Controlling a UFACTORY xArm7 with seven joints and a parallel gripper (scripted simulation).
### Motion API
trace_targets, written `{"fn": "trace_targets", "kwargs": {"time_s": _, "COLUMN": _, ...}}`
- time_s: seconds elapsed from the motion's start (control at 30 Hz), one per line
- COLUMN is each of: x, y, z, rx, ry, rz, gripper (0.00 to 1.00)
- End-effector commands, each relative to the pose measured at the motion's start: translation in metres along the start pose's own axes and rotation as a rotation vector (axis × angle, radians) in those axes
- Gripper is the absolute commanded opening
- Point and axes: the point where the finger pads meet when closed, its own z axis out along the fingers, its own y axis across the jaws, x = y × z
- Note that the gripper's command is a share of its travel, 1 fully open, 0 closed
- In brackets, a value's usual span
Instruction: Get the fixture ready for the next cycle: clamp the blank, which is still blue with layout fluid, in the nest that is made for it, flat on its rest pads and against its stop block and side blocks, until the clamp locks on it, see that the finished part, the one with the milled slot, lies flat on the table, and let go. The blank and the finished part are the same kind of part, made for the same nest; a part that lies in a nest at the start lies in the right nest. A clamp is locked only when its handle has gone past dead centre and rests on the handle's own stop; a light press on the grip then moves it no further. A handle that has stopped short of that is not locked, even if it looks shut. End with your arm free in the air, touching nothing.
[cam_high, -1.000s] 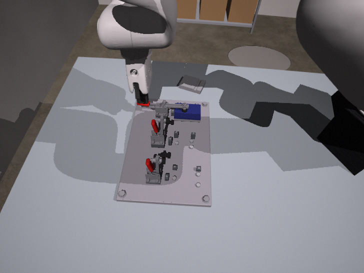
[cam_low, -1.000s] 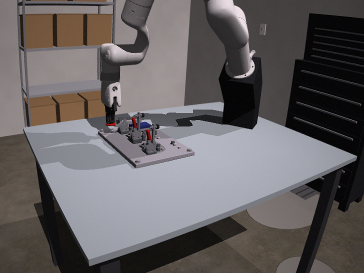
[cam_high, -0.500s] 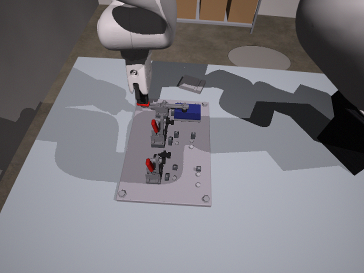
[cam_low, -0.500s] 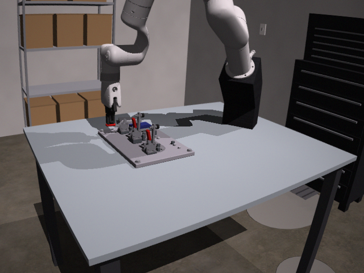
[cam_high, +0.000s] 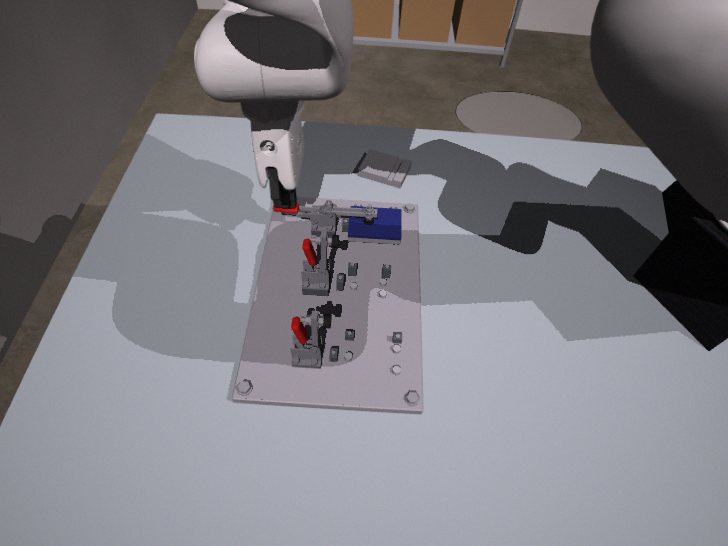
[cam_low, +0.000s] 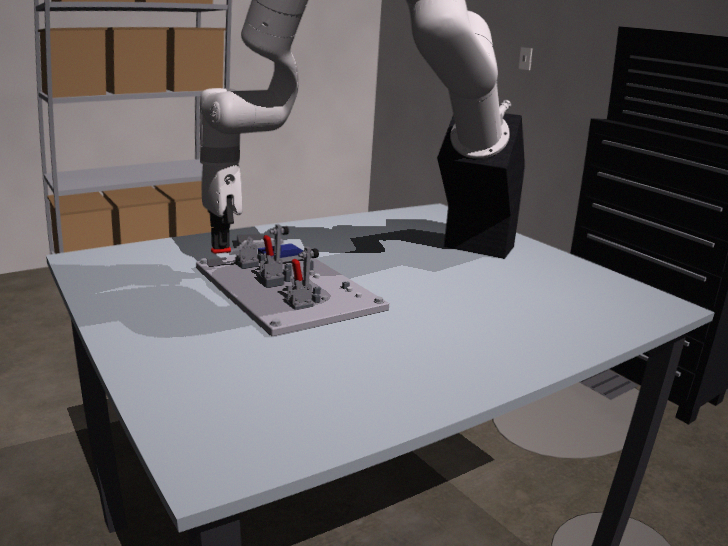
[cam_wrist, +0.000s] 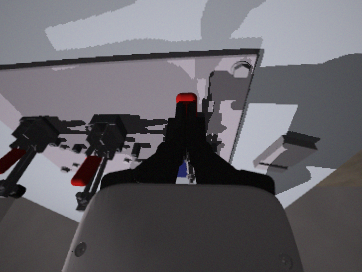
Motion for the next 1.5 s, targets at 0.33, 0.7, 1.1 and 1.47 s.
{"fn": "trace_targets", "kwargs": {"time_s": 0.33, "x": 0.0003, "y": 0.0013, "z": 0.0008, "rx": -0.003, "ry": 0.001, "rz": 0.001, "gripper": 0.00}}
{"fn": "trace_targets", "kwargs": {"time_s": 0.7, "x": 0.0003, "y": 0.0013, "z": 0.0018, "rx": -0.003, "ry": 0.001, "rz": 0.001, "gripper": 0.00}}
{"fn": "trace_targets", "kwargs": {"time_s": 1.1, "x": 0.0003, "y": 0.0013, "z": 0.0038, "rx": -0.003, "ry": 0.001, "rz": 0.001, "gripper": 0.00}}
{"fn": "trace_targets", "kwargs": {"time_s": 1.47, "x": 0.0003, "y": 0.0013, "z": 0.0037, "rx": -0.003, "ry": 0.001, "rz": 0.001, "gripper": 0.00}}
